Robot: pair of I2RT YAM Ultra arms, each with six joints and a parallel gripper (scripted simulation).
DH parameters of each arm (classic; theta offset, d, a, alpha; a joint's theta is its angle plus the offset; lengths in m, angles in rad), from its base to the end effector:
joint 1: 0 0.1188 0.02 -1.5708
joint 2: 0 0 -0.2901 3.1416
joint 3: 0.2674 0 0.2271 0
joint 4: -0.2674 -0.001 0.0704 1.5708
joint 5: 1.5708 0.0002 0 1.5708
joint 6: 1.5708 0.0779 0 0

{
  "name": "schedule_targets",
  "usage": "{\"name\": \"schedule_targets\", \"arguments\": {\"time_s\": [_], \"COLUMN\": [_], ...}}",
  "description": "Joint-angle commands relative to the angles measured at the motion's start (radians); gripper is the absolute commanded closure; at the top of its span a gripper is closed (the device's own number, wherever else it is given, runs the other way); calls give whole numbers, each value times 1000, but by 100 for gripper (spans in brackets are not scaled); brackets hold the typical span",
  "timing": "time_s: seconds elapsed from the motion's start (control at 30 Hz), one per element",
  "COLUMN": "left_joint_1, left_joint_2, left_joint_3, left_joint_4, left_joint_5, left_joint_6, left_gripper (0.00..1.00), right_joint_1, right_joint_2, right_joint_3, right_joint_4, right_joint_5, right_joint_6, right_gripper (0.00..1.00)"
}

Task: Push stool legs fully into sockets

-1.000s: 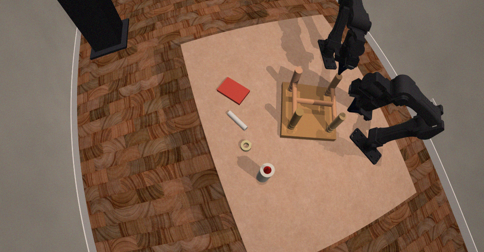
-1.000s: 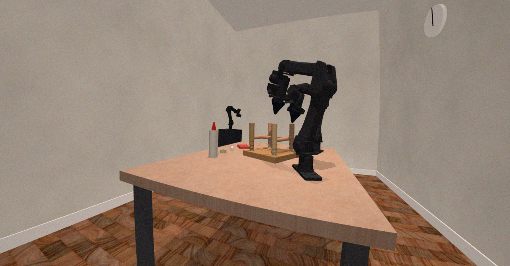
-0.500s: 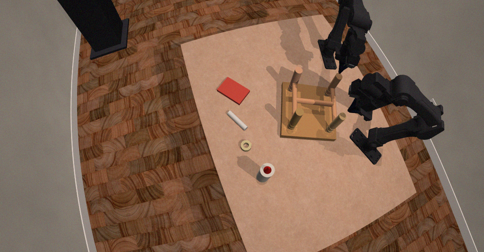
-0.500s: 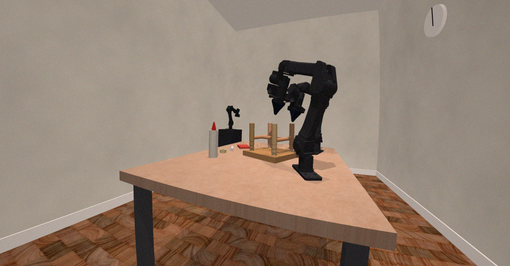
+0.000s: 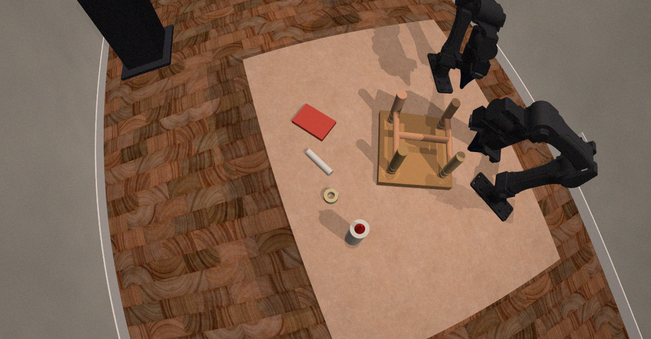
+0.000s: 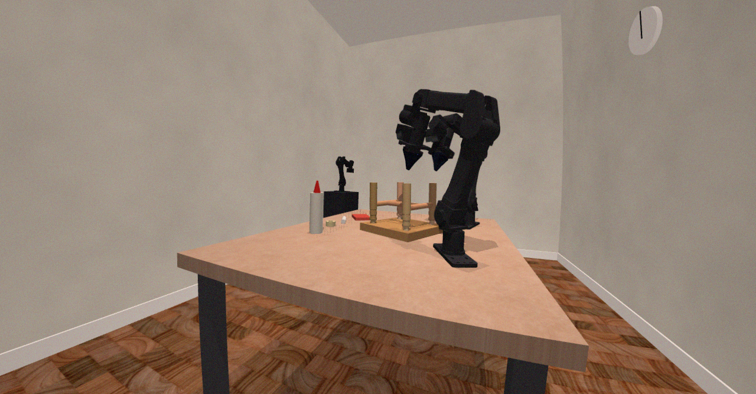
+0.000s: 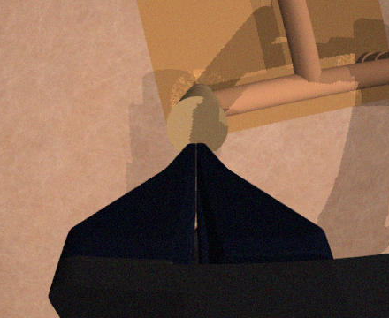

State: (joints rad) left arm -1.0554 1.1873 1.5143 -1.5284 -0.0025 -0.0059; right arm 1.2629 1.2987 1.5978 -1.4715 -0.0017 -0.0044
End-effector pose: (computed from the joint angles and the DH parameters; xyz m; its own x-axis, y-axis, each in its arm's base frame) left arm 0.0764 -0.1325 0.3766 -0.4647 0.8085 -0.3611 0.8669 0.4984 0.0002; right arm 0.0568 0.1824 0.3833 -0.2751 -0.8797 -0.3879 -0.9544 0.2986 -0.0001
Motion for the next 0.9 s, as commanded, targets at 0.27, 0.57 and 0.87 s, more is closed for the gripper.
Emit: {"name": "schedule_targets", "arguments": {"time_s": [0.27, 0.57, 0.87], "left_joint_1": [-10, -10, -102], "left_joint_2": [-12, -12, -29], "left_joint_3": [35, 35, 54], "left_joint_4": [-2, -2, 52], "left_joint_5": [-2, -2, 3], "left_joint_6": [1, 1, 0], "left_gripper": [100, 100, 100], "right_joint_1": [4, 5, -97], "right_joint_2": [-37, -34, 51], "right_joint_3": [-2, 18, 52], "right_joint_4": [24, 21, 57], "right_joint_5": [-3, -3, 5], "right_joint_6": [-1, -1, 4], "right_gripper": [100, 100, 100]}}
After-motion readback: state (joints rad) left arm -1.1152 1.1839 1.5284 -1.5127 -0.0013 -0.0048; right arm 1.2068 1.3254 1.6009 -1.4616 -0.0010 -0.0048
